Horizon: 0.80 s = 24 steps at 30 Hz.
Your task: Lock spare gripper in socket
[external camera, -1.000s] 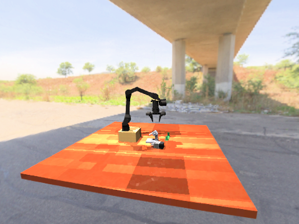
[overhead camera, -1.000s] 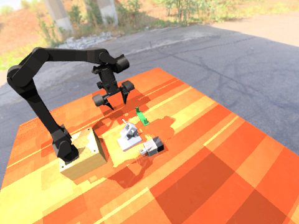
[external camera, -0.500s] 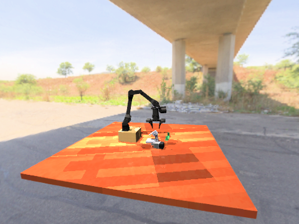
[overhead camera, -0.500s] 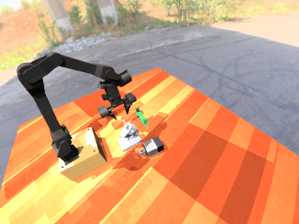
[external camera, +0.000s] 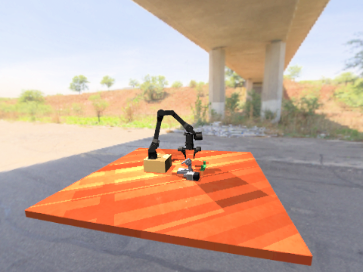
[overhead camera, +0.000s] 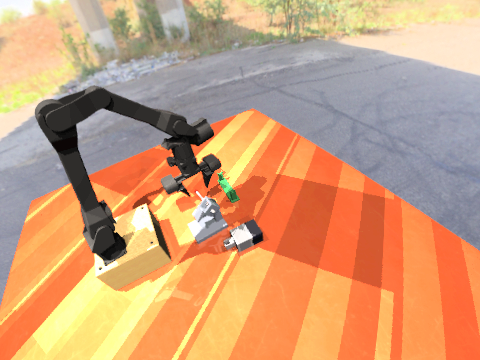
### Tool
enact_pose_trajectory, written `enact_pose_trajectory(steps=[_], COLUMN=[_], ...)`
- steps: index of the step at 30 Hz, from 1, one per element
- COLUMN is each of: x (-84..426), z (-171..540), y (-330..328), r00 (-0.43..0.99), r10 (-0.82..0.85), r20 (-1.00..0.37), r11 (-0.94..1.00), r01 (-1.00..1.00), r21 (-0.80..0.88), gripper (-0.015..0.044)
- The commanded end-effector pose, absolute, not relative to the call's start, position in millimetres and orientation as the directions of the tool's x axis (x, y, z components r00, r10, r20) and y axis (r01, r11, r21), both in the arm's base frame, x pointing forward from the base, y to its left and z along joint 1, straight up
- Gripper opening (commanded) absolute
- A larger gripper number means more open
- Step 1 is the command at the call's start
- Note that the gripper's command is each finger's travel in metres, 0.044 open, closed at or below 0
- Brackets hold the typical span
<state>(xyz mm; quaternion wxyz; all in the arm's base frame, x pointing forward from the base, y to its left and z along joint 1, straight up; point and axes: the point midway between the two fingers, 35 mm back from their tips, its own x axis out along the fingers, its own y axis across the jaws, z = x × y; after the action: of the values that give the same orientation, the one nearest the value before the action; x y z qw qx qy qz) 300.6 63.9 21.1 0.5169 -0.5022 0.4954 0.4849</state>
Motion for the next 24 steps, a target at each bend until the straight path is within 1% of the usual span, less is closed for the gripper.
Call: enact_pose_trajectory(steps=[1, 23, 24], x=[299.1, 299.4, 299.4], z=[13.8, -14.5, -14.5], y=[64.2, 64.0, 64.0], r00=[0.032, 0.032, 0.032], r10=[0.007, 0.007, 0.007], r20=[-0.999, -0.999, -0.999], r11=[0.031, 0.031, 0.031], r01=[-0.999, -0.999, -0.999], r21=[-0.032, -0.031, -0.031], gripper=[0.0300, 0.0300, 0.0274])
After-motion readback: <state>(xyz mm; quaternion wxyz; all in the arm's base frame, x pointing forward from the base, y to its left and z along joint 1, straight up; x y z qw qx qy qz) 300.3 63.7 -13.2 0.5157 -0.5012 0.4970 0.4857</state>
